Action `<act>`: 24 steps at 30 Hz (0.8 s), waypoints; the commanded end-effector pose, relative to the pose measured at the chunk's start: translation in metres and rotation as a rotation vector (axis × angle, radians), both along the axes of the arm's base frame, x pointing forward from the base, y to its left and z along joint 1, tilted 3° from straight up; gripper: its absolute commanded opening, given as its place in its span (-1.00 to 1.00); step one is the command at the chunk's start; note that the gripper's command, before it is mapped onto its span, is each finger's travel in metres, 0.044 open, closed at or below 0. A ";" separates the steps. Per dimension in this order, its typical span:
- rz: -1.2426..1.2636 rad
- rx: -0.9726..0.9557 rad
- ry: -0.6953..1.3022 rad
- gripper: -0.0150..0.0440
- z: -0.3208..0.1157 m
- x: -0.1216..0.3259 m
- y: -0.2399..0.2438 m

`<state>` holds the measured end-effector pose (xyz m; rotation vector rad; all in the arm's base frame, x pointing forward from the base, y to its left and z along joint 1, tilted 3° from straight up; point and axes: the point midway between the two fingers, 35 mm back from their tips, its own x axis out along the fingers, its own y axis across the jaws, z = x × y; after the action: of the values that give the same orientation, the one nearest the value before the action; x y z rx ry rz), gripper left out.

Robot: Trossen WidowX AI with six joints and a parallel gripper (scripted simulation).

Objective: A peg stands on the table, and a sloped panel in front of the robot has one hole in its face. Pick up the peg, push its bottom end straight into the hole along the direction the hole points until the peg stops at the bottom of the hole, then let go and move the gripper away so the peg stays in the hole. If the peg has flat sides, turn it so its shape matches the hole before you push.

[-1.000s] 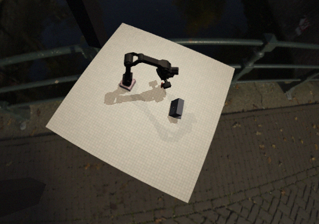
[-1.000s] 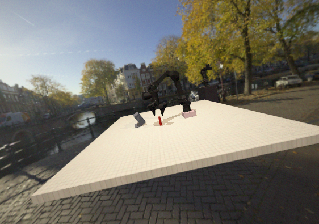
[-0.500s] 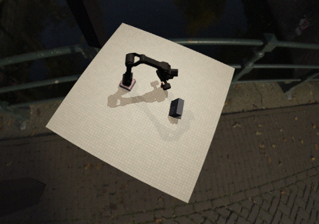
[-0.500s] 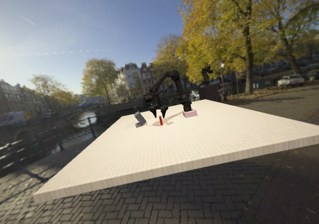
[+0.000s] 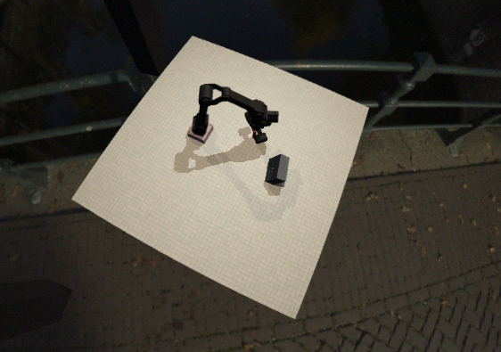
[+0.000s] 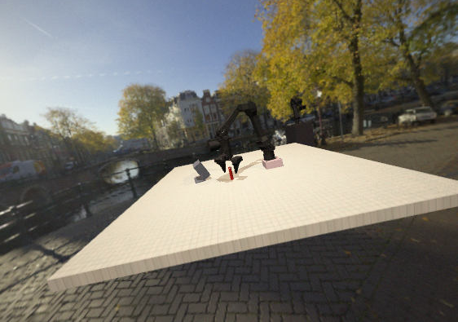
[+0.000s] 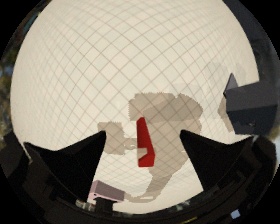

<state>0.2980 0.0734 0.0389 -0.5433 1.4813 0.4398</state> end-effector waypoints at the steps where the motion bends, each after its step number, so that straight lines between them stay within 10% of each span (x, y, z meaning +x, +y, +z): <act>1: 0.004 0.001 0.009 1.00 -0.005 -0.003 0.000; 24: 0.000 -0.001 0.002 -0.49 -0.002 0.000 0.000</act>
<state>0.2974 0.0732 0.0363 -0.5429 1.4842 0.4409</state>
